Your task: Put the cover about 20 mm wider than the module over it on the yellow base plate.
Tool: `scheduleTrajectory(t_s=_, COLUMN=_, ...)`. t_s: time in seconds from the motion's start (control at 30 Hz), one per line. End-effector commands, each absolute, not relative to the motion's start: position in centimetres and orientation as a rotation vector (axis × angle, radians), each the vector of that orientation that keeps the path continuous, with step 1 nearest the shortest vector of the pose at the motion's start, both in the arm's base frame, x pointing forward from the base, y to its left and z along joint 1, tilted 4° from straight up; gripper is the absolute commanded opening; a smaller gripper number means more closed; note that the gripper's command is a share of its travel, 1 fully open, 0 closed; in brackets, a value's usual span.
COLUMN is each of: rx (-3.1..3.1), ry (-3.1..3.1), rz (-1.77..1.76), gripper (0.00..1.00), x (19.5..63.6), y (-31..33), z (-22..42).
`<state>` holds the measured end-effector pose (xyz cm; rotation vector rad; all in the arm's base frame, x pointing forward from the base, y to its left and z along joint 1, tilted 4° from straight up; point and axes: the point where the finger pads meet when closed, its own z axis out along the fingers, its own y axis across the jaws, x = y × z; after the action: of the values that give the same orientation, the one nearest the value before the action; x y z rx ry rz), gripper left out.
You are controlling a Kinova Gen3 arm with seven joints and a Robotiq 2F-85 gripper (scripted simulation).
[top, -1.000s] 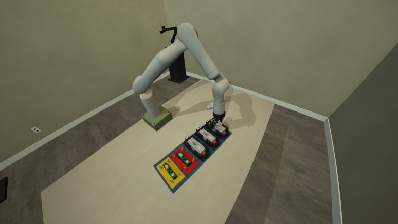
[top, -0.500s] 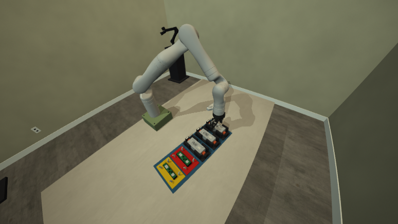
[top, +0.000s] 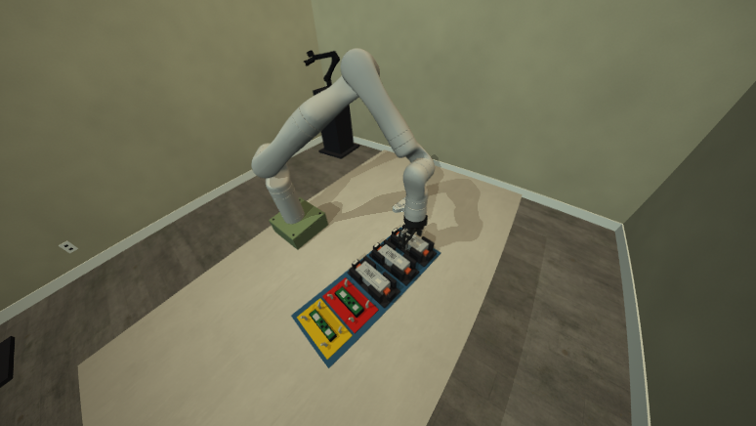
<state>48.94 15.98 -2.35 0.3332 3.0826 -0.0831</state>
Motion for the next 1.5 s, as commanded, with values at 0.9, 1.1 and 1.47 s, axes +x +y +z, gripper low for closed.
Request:
scheduleTrajectory(t_s=0.9, rx=0.333, ry=3.081, rz=-0.081, gripper=0.70, x=49.05, y=15.97, z=-3.29)
scheduleTrajectory(t_s=1.1, rx=0.333, ry=3.081, rz=-0.081, gripper=0.70, x=49.05, y=15.97, z=-3.29)
scheduleTrajectory(t_s=1.47, rx=0.333, ry=3.081, rz=-0.081, gripper=0.70, x=49.05, y=15.97, z=-3.29)
